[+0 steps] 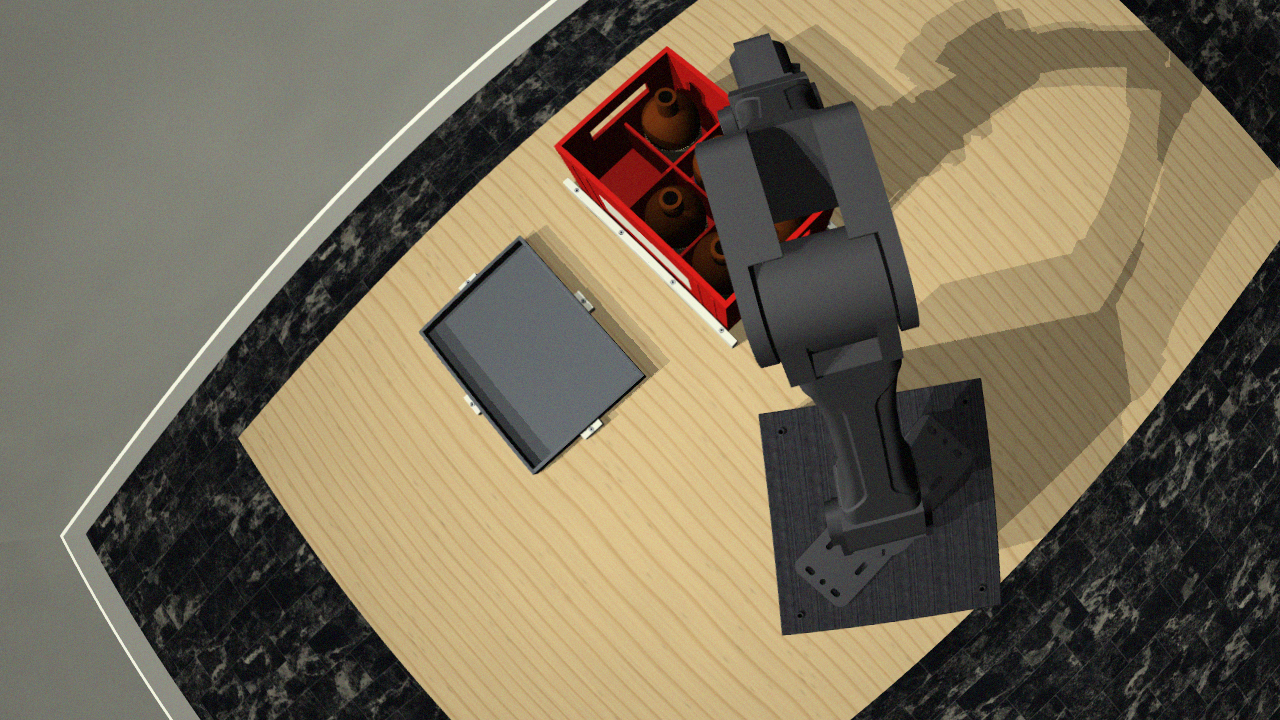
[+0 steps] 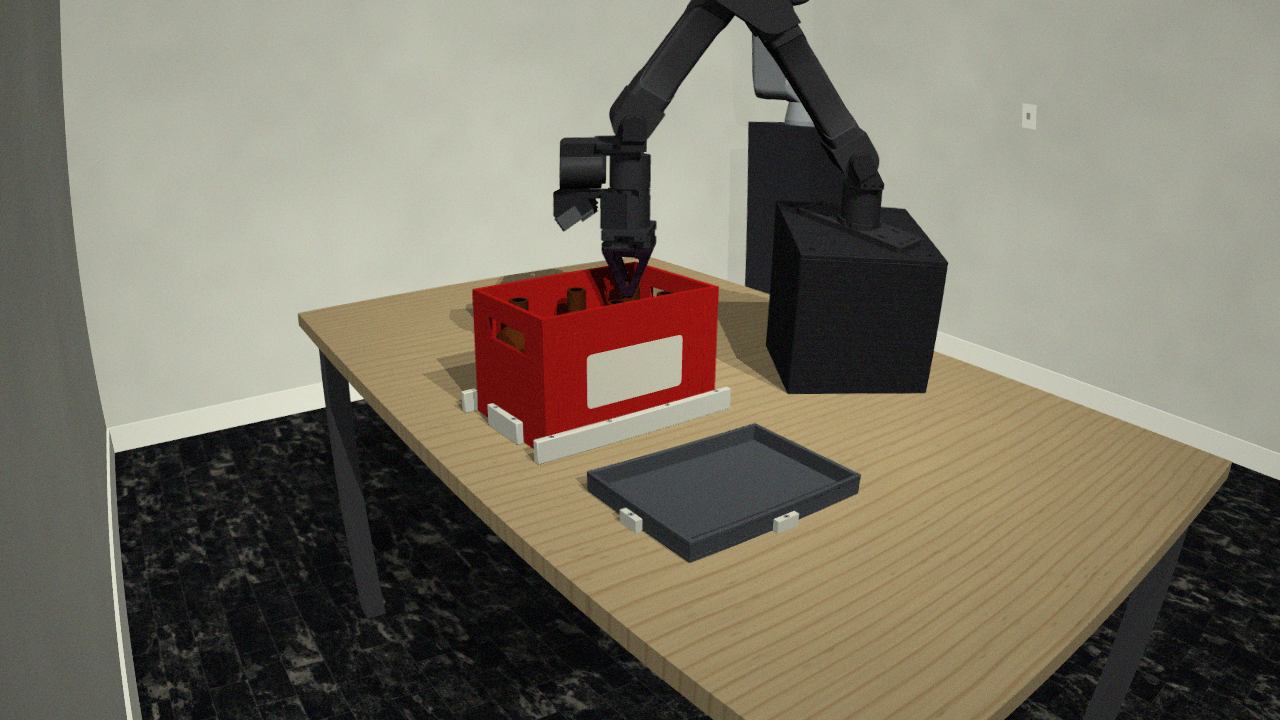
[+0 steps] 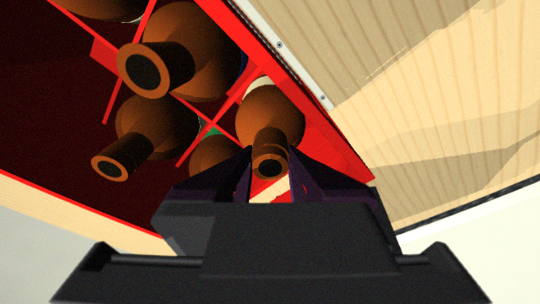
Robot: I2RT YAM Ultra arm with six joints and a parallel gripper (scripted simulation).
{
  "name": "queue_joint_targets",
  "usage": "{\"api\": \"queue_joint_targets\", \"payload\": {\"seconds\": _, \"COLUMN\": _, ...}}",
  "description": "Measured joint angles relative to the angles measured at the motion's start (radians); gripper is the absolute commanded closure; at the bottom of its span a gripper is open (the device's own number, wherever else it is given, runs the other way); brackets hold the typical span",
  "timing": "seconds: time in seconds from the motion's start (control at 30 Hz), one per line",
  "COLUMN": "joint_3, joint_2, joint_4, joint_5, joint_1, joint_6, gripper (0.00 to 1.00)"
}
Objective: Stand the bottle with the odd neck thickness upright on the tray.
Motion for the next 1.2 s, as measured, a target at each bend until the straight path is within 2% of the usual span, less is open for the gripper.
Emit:
{"api": "queue_joint_targets", "payload": {"seconds": 1.1, "joint_3": 0.000, "joint_2": 0.000, "joint_4": 0.000, "joint_5": 0.000, "joint_1": 0.000, "joint_6": 0.000, "gripper": 1.00}}
{"api": "queue_joint_targets", "payload": {"seconds": 1.13, "joint_3": 0.000, "joint_2": 0.000, "joint_4": 0.000, "joint_5": 0.000, "joint_1": 0.000, "joint_6": 0.000, "gripper": 0.39}}
{"api": "queue_joint_targets", "payload": {"seconds": 1.2, "joint_3": 0.000, "joint_2": 0.000, "joint_4": 0.000, "joint_5": 0.000, "joint_1": 0.000, "joint_6": 0.000, "gripper": 0.39}}
